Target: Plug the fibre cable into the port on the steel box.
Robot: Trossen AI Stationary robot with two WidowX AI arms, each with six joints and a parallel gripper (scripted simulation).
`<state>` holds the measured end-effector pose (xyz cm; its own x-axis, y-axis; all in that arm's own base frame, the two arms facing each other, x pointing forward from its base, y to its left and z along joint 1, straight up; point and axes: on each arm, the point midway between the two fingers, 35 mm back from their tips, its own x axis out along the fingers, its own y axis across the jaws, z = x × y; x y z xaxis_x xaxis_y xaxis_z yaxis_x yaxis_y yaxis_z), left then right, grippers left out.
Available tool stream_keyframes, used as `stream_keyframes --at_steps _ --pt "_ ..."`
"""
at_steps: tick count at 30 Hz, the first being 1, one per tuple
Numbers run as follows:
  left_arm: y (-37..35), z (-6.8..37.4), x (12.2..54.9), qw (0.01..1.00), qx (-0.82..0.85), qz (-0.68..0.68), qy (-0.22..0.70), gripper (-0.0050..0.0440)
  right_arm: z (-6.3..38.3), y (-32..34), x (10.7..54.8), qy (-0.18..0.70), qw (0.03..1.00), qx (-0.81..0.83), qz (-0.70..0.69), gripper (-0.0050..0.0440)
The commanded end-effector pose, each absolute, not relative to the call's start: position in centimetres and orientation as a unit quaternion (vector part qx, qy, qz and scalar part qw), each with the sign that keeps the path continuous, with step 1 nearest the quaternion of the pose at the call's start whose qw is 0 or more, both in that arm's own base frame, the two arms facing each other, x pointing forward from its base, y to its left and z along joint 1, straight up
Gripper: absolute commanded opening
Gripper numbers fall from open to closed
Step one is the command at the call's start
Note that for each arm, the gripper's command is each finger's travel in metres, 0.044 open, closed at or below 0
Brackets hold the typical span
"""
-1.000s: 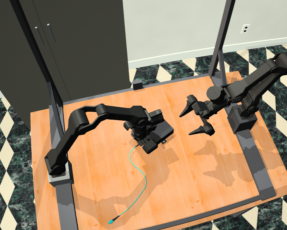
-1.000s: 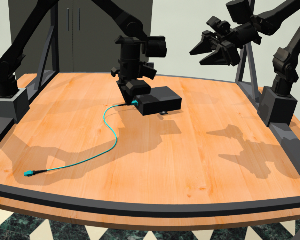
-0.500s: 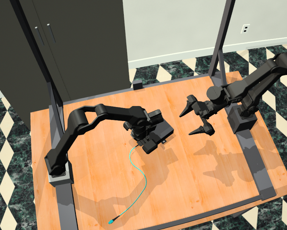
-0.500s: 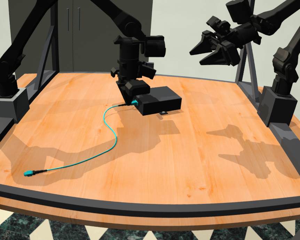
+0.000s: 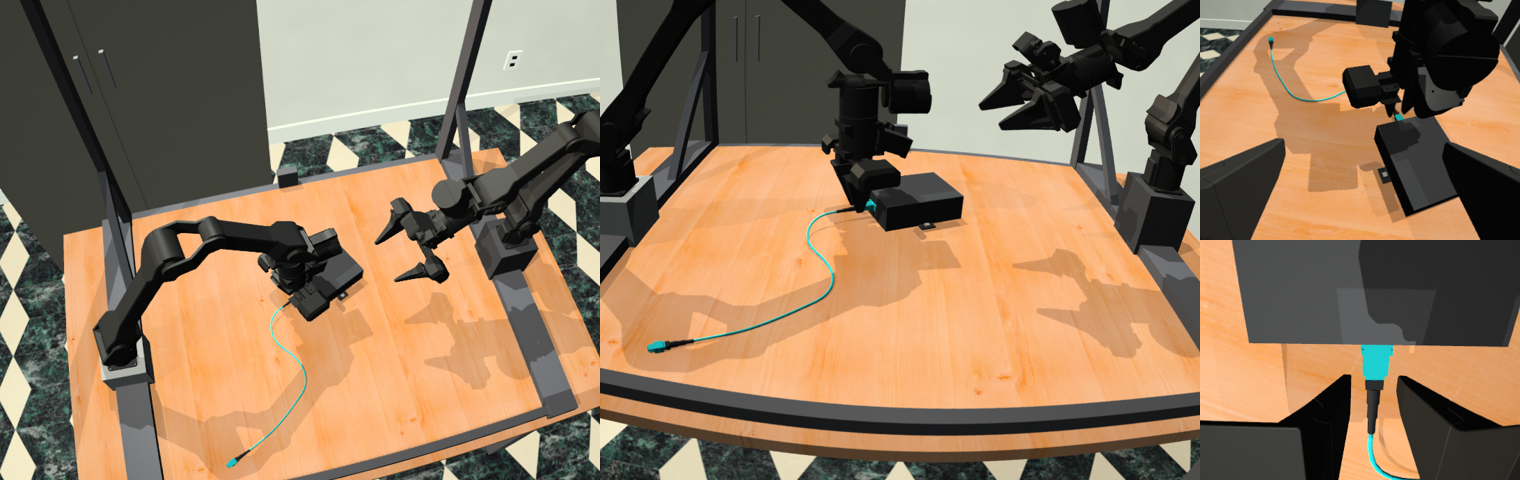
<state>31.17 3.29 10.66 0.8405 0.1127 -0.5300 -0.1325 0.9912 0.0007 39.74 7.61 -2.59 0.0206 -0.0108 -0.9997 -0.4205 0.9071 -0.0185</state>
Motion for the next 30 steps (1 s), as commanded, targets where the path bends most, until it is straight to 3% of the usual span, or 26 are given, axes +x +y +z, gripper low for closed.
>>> stream_keyframes --at_steps 1,14,30 --pt "3.3 11.3 31.4 0.962 -0.018 0.064 0.266 0.044 0.2 7.7 40.7 0.664 0.716 -0.159 0.147 0.0126" --pt "3.3 11.3 31.4 0.962 -0.018 0.064 0.266 0.044 3.6 6.5 42.3 0.633 0.745 -0.161 0.133 0.0136" --pt "3.3 11.3 31.4 0.962 -0.018 0.064 0.266 0.044 2.0 6.8 43.1 0.517 0.831 -0.117 0.168 0.0136"
